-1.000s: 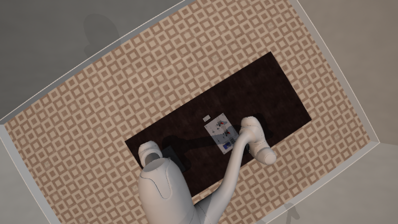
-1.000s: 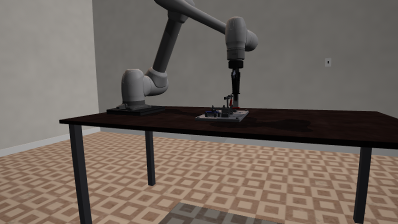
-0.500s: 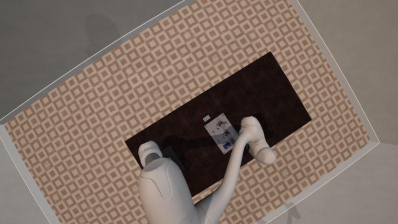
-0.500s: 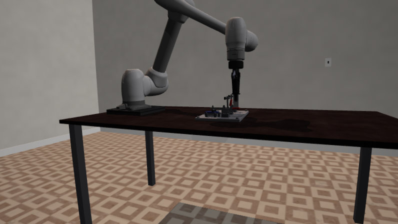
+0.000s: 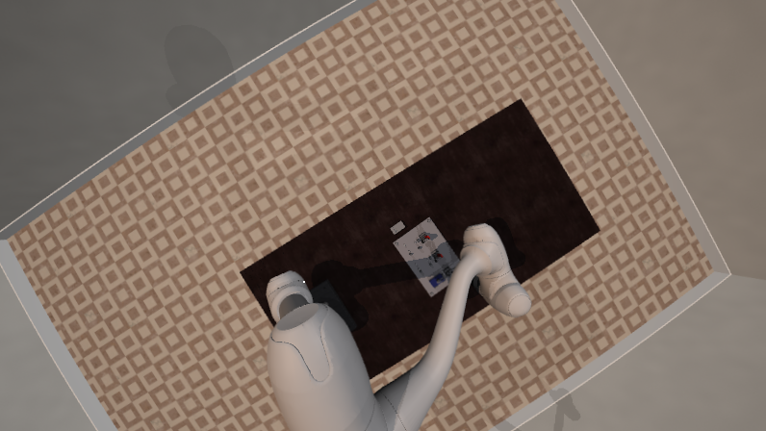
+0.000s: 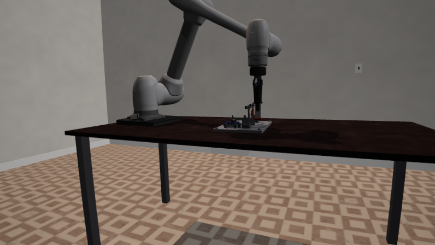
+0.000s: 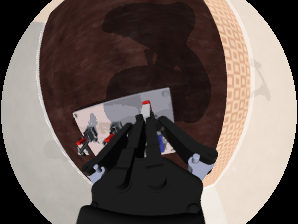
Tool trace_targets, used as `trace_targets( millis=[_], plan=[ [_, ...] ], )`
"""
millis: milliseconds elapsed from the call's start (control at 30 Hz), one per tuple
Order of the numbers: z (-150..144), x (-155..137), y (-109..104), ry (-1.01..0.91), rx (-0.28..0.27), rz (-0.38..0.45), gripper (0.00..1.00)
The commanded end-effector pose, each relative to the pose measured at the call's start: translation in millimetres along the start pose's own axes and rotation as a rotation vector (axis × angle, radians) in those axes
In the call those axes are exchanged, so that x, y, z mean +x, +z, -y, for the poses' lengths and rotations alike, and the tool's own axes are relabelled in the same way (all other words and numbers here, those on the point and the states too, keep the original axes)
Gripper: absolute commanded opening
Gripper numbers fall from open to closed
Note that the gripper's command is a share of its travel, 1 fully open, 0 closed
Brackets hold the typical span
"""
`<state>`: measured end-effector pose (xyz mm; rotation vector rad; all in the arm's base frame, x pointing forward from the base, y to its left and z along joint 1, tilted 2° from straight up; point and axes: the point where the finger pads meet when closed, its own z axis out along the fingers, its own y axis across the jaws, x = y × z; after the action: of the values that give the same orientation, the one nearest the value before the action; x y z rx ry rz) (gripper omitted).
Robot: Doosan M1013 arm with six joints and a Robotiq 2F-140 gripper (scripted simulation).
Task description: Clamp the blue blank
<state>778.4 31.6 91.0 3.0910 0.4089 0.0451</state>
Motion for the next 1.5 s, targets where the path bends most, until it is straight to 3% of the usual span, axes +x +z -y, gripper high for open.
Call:
trace_targets(
  millis=[0, 1033, 1467],
  plan=[
    [0.1, -0.3, 0.8, 0.000, 0.000, 0.001, 0.00],
    [0.1, -0.3, 2.4, 0.000, 0.000, 0.001, 0.00],
    [0.1, -0.3, -17.9, 0.000, 0.000, 0.001, 0.00]
  ],
)
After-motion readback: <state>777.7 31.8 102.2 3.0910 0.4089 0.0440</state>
